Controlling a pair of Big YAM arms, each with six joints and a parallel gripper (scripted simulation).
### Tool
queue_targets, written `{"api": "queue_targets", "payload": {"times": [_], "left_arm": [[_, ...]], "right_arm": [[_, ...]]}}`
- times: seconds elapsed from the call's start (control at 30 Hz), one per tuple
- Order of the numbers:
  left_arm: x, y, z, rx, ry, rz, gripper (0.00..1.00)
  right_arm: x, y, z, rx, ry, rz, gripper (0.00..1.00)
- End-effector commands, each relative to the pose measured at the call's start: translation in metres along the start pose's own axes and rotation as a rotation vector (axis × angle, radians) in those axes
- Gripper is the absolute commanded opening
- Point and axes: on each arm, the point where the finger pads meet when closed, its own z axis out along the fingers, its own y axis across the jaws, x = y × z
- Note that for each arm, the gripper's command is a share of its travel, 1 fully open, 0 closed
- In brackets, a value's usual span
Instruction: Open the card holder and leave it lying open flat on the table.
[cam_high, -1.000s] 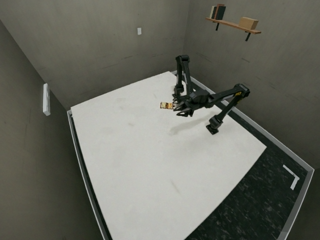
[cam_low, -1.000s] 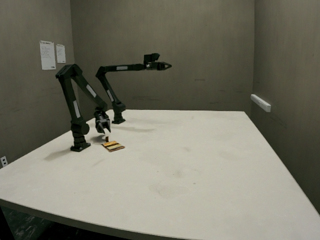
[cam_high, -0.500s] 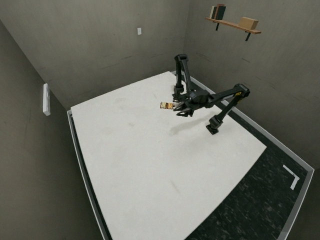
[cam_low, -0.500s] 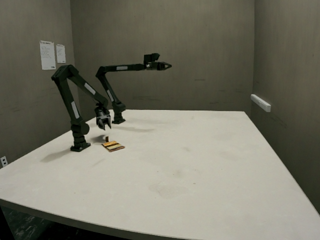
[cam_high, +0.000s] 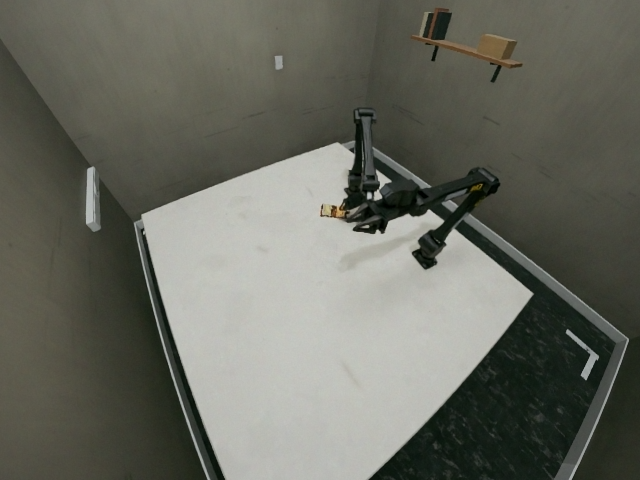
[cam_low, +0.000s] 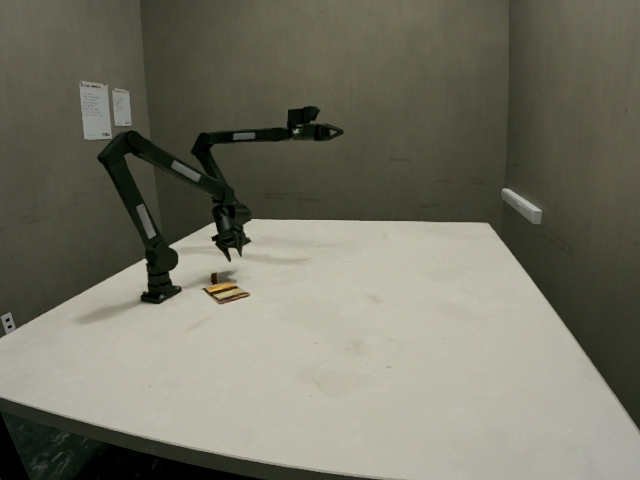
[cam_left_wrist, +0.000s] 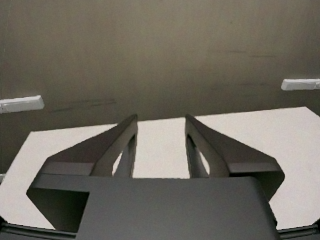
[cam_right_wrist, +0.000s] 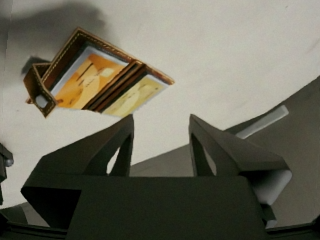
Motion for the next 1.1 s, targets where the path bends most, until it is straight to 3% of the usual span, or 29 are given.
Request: {"api": "queue_targets", "payload": {"times": [0.0, 0.07, 0.1, 0.17, 0.2, 0.23, 0.27, 0.3, 0.43, 0.57, 0.63, 0.67, 0.73, 0.8, 0.83, 0.87, 1.0, 1.07], "left_arm": [[-0.003, -0.008, -0.002, 0.017, -0.016, -0.008, 0.36], [-0.003, -0.008, -0.002, 0.017, -0.016, -0.008, 0.36], [-0.003, -0.008, -0.002, 0.017, -0.016, -0.008, 0.36], [-0.003, -0.008, -0.002, 0.017, -0.016, -0.008, 0.36], [-0.003, -0.008, -0.002, 0.017, -0.016, -0.008, 0.36], [-0.003, -0.008, -0.002, 0.017, -0.016, -0.008, 0.36], [-0.003, -0.008, -0.002, 0.017, -0.016, -0.008, 0.36], [-0.003, -0.008, -0.002, 0.017, -0.016, -0.008, 0.36], [-0.003, -0.008, -0.002, 0.017, -0.016, -0.008, 0.36], [-0.003, -0.008, -0.002, 0.017, -0.016, -0.008, 0.36], [-0.003, -0.008, -0.002, 0.017, -0.016, -0.008, 0.36], [-0.003, -0.008, -0.002, 0.017, -0.016, -0.008, 0.36], [-0.003, -0.008, -0.002, 0.017, -0.016, -0.008, 0.36], [-0.003, -0.008, -0.002, 0.017, -0.016, -0.008, 0.36], [-0.003, -0.008, -0.002, 0.017, -0.016, -0.008, 0.36], [-0.003, -0.008, -0.002, 0.017, -0.016, -0.008, 0.36], [-0.003, -0.008, -0.002, 0.017, -0.016, -0.008, 0.36], [-0.003, -0.008, -0.002, 0.017, -0.016, -0.008, 0.36]], "right_arm": [[-0.011, -0.058, -0.006, 0.001, -0.106, 0.265, 0.43], [-0.001, -0.066, 0.001, -0.046, -0.132, 0.395, 0.43], [-0.004, -0.085, 0.002, -0.042, -0.168, 0.457, 0.43], [-0.004, -0.085, 0.002, -0.042, -0.168, 0.457, 0.43], [0.003, -0.086, 0.008, -0.066, -0.215, 0.619, 0.43], [0.010, -0.098, 0.007, -0.077, -0.232, 0.672, 0.43], [0.008, -0.135, -0.001, -0.049, -0.275, 0.717, 0.43], [0.012, -0.149, 0.000, -0.050, -0.296, 0.760, 0.43], [0.044, -0.169, 0.011, -0.068, -0.357, 0.983, 0.43], [0.080, -0.230, 0.004, -0.016, -0.462, 1.204, 0.43], [0.097, -0.235, 0.010, -0.011, -0.489, 1.318, 0.43], [0.108, -0.253, 0.007, 0.020, -0.524, 1.361, 0.43], [0.108, -0.253, 0.007, 0.020, -0.524, 1.361, 0.43], [0.119, -0.255, 0.021, 0.017, -0.539, 1.472, 0.43], [0.137, -0.291, 0.009, 0.114, -0.625, 1.542, 0.43], [0.156, -0.303, -0.003, 0.148, -0.656, 1.565, 0.43], [0.201, -0.322, -0.005, 0.226, -0.729, 1.713, 0.43], [0.222, -0.343, -0.007, 0.315, -0.799, 1.767, 0.43]]}}
